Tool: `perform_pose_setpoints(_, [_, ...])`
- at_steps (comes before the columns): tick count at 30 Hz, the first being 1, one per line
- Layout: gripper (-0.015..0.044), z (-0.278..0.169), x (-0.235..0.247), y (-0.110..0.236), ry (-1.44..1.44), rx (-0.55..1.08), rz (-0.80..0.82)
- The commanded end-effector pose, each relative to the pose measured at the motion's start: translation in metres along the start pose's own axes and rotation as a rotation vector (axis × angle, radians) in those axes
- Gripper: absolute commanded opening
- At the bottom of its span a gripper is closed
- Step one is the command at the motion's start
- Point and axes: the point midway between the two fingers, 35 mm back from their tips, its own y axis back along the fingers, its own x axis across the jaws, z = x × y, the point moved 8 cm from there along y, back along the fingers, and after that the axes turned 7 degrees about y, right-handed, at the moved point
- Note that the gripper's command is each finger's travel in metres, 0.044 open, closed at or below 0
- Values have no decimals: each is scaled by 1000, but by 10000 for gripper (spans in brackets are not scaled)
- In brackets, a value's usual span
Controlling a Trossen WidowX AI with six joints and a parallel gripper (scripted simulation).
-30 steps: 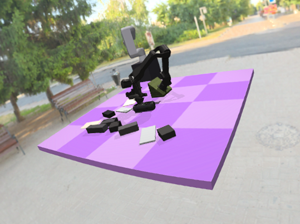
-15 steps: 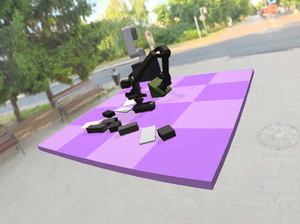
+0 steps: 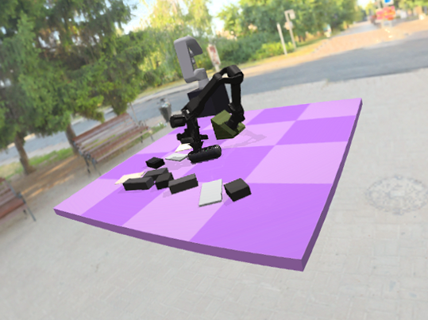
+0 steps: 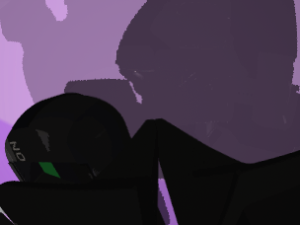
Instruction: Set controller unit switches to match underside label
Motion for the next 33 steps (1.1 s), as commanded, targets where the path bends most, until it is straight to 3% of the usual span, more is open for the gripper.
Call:
perform_pose_setpoints(1, [0,1,7,-2,8,2,5])
perform_pose_setpoints(9, [0,1,9,0,0,-1,2])
perform_pose_setpoints(16, [0,-5,-20,61,8,7,6])
perform_pose_setpoints(20, [0,-4,-18,60,15,9,6])
perform_pose_setpoints(25, [0,12,17,48,147,48,16])
perform_pose_setpoints(33, [0,19,19,49,297,88,16])
